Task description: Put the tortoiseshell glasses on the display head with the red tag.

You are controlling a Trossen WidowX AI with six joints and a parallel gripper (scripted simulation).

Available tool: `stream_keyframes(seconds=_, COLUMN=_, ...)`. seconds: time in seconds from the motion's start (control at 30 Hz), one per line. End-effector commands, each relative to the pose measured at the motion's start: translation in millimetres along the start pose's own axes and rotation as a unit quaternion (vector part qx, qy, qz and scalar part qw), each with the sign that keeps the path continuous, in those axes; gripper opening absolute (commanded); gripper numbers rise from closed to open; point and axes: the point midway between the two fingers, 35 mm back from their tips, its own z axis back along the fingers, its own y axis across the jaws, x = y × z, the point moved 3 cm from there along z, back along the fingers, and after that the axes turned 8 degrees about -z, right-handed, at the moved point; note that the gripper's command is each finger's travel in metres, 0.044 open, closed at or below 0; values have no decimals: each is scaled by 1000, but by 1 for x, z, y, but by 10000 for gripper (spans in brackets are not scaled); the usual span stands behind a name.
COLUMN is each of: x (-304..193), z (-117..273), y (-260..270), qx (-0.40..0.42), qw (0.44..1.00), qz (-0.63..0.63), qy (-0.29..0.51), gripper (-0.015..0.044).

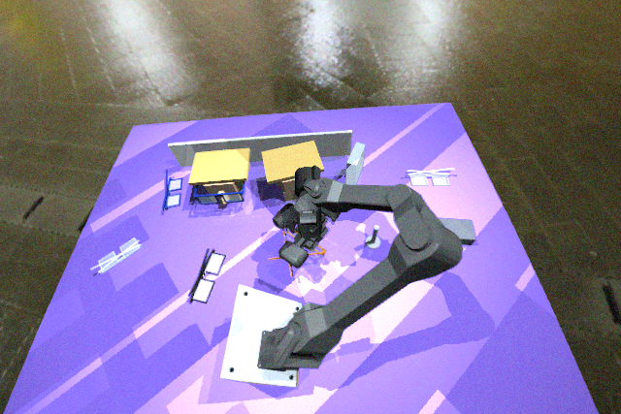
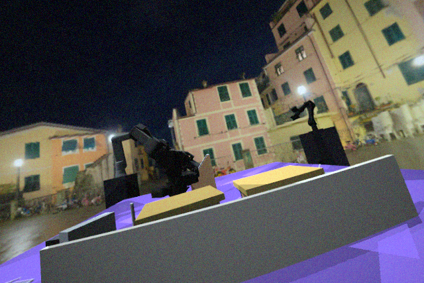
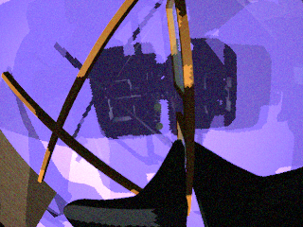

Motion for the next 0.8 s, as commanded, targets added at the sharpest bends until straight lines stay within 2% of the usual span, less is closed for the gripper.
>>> stream_keyframes(seconds=0.0, x=4, z=14, y=-2, qx=-1, qw=1000, qz=-3, qy=-5, gripper=0)
stream_keyframes(seconds=0.43, x=5, z=94, y=-2, qx=-2, qw=1000, qz=-3, qy=-3, gripper=0)
stream_keyframes(seconds=0.77, x=-6, z=98, y=-21, qx=3, qw=999, qz=-33, qy=-6, gripper=0)
